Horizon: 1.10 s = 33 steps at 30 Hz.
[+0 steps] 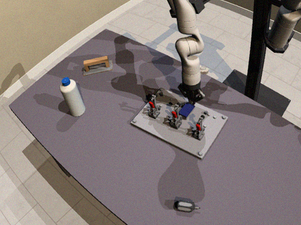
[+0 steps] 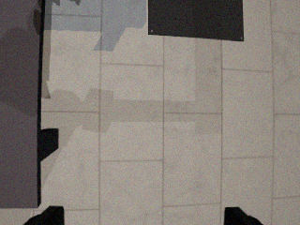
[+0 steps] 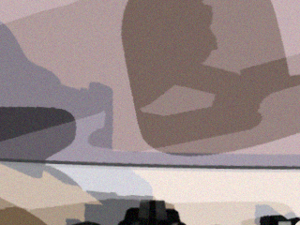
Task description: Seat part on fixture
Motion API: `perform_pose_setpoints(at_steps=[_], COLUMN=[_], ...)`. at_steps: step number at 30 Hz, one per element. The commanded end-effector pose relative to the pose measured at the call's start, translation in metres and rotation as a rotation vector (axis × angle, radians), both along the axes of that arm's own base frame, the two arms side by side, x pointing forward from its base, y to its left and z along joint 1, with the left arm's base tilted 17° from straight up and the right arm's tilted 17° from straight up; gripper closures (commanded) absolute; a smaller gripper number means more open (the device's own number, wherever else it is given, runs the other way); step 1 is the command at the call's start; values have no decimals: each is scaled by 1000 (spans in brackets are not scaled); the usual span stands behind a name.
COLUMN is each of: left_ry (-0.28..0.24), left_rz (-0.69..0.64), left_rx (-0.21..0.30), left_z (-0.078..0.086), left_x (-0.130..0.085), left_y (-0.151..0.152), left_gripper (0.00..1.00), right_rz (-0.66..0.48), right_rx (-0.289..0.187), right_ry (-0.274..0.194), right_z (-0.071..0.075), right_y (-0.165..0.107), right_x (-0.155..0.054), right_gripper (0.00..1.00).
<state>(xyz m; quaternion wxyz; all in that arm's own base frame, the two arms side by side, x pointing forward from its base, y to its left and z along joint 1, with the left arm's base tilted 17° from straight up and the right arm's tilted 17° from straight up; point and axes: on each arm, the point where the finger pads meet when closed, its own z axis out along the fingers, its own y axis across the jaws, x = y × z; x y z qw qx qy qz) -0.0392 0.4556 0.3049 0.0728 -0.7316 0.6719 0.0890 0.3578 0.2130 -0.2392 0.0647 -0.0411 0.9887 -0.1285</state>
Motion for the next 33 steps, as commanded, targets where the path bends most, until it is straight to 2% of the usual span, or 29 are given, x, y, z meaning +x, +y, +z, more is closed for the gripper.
perform_pose_setpoints(at_steps=[1, 33], left_ry=[0, 0], left_rz=[0, 0], left_rx=[2, 2], left_z=[1, 1], left_x=[0, 0], left_y=[0, 0], left_gripper=[2, 2], right_rz=[1, 1], right_rx=[2, 2], right_ry=[-1, -1], right_z=[1, 1], right_y=[1, 1], right_x=[0, 4], right_gripper=[903, 903])
